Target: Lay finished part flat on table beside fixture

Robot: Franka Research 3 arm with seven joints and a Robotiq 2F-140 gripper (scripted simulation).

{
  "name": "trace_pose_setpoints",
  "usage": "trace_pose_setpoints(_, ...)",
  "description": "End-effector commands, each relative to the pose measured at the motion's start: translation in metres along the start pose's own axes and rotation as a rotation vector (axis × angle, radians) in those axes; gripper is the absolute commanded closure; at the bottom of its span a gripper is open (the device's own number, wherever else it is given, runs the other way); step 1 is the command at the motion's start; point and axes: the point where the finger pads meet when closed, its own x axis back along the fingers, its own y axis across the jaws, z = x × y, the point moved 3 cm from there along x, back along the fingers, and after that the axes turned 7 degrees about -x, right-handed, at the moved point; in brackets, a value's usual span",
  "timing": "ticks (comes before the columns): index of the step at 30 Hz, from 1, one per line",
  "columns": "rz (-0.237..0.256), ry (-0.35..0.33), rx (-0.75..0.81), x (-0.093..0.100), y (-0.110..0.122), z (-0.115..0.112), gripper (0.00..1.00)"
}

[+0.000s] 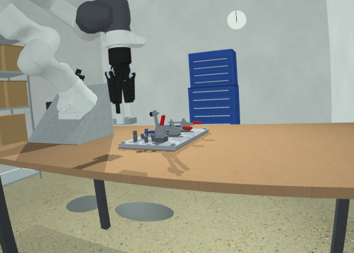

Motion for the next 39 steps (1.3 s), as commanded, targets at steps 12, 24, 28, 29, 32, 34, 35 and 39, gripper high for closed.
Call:
trace_pose_setpoints(12, -0.003, 0.0, 0.03, 0.0, 0.016, 0.002, 1.0)
trace_pose_setpoints(24, -0.003, 0.0, 0.03, 0.0, 0.018, 0.002, 1.0)
trace_pose_setpoints(28, -0.003, 0.0, 0.03, 0.0, 0.018, 0.002, 1.0)
trace_pose_setpoints(29, -0.003, 0.0, 0.03, 0.0, 0.018, 0.002, 1.0)
trace_pose_setpoints(32, -0.003, 0.0, 0.03, 0.0, 0.018, 0.002, 1.0)
trace_pose_setpoints(34, -0.003, 0.0, 0.03, 0.0, 0.018, 0.002, 1.0)
trace_pose_setpoints(35, -0.003, 0.0, 0.03, 0.0, 0.018, 0.002, 1.0)
trace_pose_setpoints(39, -0.003, 0.0, 0.03, 0.0, 0.018, 0.002, 1.0)
